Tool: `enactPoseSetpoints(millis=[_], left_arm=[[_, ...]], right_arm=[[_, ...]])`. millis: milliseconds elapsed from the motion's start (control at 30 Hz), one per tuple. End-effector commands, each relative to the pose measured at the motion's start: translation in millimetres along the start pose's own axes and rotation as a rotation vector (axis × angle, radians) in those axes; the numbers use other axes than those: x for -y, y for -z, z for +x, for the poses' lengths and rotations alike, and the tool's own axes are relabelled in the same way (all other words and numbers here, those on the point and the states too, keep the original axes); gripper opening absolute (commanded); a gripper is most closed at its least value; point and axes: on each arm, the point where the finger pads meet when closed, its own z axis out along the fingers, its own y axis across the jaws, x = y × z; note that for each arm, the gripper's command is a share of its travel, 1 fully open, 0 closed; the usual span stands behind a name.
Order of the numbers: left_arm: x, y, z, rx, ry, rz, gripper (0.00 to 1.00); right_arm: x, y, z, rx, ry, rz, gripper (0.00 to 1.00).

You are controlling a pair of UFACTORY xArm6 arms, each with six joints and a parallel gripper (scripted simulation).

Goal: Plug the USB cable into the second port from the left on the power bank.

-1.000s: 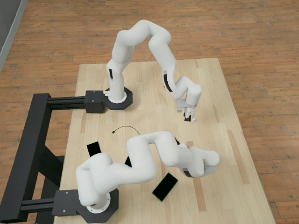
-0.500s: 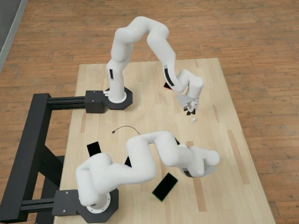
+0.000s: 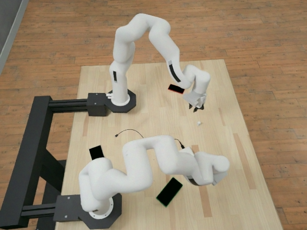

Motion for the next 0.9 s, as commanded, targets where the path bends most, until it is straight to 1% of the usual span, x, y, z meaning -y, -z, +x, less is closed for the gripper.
enactPoseSetpoints(millis=[0,67,200,267,433,467,533,633,767,833,867], left_arm=[[-3.0,6.7,-5.5,0.006,0.08,0.002,0.32],[-5.5,8.6,-7.7,0.005,0.121,0.001,0.32],[-16.1,18.1,-17.7,-0.003,0.287,0.001,0.32],[-16.1,18.1,-17.7,-0.003,0.287,0.001,0.32],[-27.7,28.1,-27.8,-0.008,0.476,-0.001,0.32],[-24.9,23.9,-23.8,-0.008,0.43,-0.004,0.32],[-25.5,26.2,-25.9,-0.007,0.442,0.0,0.32],[-30.0,30.0,-29.6,-0.009,0.512,-0.001,0.32],[-41.7,39.5,-38.5,-0.017,0.681,-0.003,0.32],[-41.7,39.5,-38.5,-0.017,0.681,-0.003,0.32],[-43.9,41.3,-40.1,-0.018,0.713,-0.003,0.32]], right_arm=[[-17.7,40.2,5.2,-0.015,0.14,0.0,1.0],[-26.1,52.9,7.3,-0.021,0.189,-0.005,1.0],[-42.4,77.9,10.8,-0.035,0.286,-0.016,1.0],[-42.4,77.9,10.8,-0.035,0.286,-0.016,1.0],[-61.6,108.7,13.2,-0.056,0.406,-0.024,1.0],[-66.2,114.4,13.8,-0.06,0.43,-0.028,1.0],[-76.6,125.7,15.2,-0.068,0.479,-0.038,1.0],[-92.5,142.0,16.7,-0.079,0.55,-0.053,1.0],[-112.1,160.6,17.9,-0.093,0.635,-0.072,1.0],[-112.1,160.6,17.9,-0.093,0.635,-0.072,1.0],[-114.9,167.5,17.2,-0.1,0.662,-0.071,1.0]])
